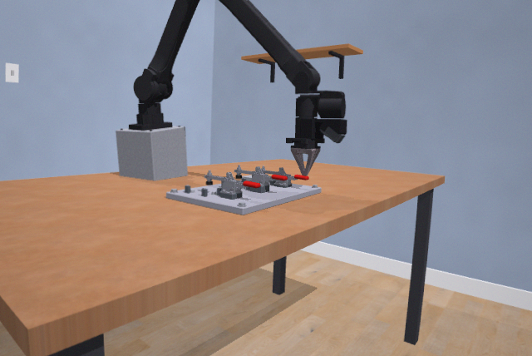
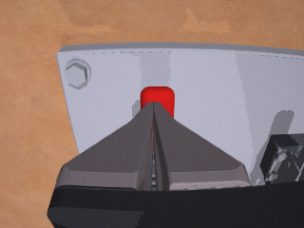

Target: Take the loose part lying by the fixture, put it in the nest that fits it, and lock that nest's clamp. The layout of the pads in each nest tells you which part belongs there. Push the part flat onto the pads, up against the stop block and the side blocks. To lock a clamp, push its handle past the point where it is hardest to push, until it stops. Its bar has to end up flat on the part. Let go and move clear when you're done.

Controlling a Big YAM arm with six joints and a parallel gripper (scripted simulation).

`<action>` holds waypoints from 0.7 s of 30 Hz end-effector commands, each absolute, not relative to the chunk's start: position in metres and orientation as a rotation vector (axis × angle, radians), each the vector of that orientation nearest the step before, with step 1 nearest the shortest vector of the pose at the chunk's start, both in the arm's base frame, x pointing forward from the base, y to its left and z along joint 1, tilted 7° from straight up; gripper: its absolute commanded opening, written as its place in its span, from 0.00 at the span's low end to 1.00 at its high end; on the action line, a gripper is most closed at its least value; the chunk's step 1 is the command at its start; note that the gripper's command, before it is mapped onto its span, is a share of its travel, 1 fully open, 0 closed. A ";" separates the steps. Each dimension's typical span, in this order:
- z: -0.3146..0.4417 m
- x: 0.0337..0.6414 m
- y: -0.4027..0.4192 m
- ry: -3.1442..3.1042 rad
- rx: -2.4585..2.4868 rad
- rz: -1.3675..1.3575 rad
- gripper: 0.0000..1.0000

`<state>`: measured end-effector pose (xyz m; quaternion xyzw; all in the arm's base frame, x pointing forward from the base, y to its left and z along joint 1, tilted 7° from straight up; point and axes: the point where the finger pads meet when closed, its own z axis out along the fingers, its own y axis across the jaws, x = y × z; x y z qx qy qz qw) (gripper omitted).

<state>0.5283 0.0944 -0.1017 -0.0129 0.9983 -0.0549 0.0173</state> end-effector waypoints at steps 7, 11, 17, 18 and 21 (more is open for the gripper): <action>-0.049 0.547 0.110 3.057 -0.039 -0.150 0.00; -0.033 0.546 0.111 3.056 -0.039 -0.149 0.00; -0.048 0.529 0.104 3.120 -0.035 -0.175 0.00; -0.048 0.525 0.104 3.127 -0.037 -0.178 0.00; -0.008 0.545 0.113 3.056 -0.039 -0.148 0.00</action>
